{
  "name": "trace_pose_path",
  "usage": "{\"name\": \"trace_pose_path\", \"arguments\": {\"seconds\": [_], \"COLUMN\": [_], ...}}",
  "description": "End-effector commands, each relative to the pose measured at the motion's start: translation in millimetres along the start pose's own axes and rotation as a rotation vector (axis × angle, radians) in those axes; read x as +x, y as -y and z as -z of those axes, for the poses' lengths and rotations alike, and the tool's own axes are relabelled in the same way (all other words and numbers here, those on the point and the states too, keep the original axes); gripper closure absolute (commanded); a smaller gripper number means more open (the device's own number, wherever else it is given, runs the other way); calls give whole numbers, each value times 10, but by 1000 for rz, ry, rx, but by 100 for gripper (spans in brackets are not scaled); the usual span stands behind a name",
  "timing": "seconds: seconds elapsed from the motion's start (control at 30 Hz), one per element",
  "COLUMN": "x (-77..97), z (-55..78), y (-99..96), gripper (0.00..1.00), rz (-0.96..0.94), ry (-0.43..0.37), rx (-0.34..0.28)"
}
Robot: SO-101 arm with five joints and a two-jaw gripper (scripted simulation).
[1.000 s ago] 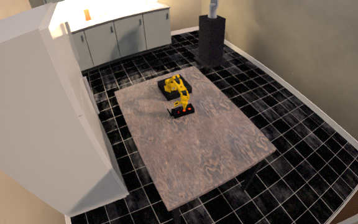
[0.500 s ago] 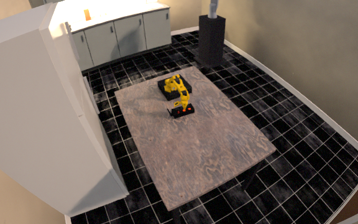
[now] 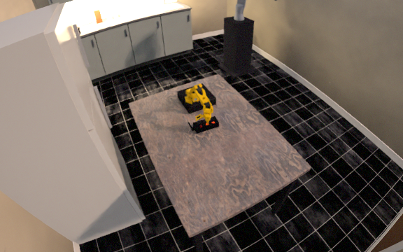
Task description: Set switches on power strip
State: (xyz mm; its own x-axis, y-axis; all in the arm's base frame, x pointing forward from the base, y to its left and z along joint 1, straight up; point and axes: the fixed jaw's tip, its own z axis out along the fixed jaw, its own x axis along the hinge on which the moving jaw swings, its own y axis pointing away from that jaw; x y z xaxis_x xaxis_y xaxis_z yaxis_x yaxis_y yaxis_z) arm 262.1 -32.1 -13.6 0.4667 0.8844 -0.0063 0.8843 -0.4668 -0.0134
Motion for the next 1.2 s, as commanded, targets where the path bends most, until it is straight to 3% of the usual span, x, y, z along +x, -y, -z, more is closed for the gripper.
{"name": "trace_pose_path", "arguments": {"seconds": [0.0,0.57,1.17], "x": [17,22,15], "z": [16,40,-60], "y": [8,-5,14], "gripper": [100,100,100], "rz": [13,12,13], "ry": [-4,-4,-4], "rx": [-7,-7,-7]}}
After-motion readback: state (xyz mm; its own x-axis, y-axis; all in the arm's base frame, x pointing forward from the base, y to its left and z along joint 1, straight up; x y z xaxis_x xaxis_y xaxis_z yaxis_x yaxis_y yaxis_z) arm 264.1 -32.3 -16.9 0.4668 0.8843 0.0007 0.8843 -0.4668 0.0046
